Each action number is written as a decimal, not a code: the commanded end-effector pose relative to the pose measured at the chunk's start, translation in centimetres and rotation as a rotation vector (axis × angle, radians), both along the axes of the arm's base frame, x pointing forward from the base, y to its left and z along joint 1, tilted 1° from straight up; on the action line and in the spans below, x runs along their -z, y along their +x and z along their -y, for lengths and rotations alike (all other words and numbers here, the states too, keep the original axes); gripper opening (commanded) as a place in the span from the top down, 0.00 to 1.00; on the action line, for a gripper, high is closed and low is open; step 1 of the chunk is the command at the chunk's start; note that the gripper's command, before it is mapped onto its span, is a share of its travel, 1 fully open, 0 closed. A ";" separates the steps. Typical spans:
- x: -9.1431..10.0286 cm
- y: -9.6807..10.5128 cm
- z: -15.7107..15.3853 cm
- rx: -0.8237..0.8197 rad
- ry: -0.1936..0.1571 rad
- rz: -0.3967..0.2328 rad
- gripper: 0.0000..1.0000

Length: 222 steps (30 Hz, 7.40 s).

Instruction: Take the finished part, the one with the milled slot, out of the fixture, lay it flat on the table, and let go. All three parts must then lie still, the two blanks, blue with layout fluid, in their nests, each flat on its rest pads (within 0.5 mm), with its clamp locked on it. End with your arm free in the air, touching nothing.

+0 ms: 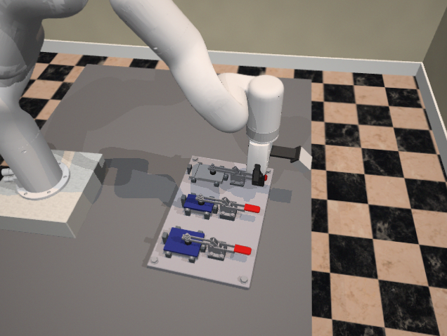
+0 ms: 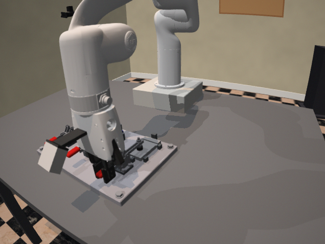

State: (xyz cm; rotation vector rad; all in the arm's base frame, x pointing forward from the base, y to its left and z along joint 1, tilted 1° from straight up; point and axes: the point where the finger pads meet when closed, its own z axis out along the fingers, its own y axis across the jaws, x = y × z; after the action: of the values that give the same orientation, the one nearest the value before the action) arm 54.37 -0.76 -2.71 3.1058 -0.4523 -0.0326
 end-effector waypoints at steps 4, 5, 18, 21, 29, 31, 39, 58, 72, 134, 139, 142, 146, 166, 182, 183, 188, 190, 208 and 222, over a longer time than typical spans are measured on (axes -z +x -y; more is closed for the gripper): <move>-0.2 0.2 0.0 -0.001 0.000 0.005 1.00; -0.2 0.2 0.0 -0.001 0.000 0.005 1.00; -0.2 0.2 0.0 -0.001 0.000 0.005 1.00; -0.2 0.2 0.0 -0.001 0.000 0.005 1.00; -0.2 0.2 0.0 -0.001 0.000 0.005 1.00; -0.3 0.2 0.0 -0.001 0.000 0.005 1.00; -0.4 0.1 -0.1 -0.001 0.000 0.005 1.00; -1.1 -0.2 -0.1 -0.001 0.000 0.005 1.00; -2.0 -0.8 -0.3 -0.001 0.000 0.005 1.00; -3.6 -4.1 -1.3 -0.001 0.000 0.005 1.00; -3.6 -4.2 -1.3 -0.001 0.000 0.005 1.00; -3.6 -4.3 -1.3 -0.001 0.000 0.005 1.00; -3.6 -4.3 -1.3 -0.001 0.000 0.005 1.00; -3.6 -4.4 -1.4 -0.001 0.000 0.005 1.00; -3.6 -4.5 -1.4 -0.001 0.000 0.004 1.00; -3.6 -4.6 -1.4 -0.001 0.000 0.004 1.00; -3.6 -4.8 -1.5 -0.001 0.000 0.004 1.00; -3.6 -4.9 -1.5 -0.001 0.000 0.004 1.00; -3.6 -5.0 -1.5 -0.001 0.000 0.006 1.00; -3.7 -4.9 -1.5 0.001 0.000 0.008 0.53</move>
State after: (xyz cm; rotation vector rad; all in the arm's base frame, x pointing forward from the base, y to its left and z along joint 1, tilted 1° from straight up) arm 49.20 0.83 0.72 3.1058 -0.4493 -0.0314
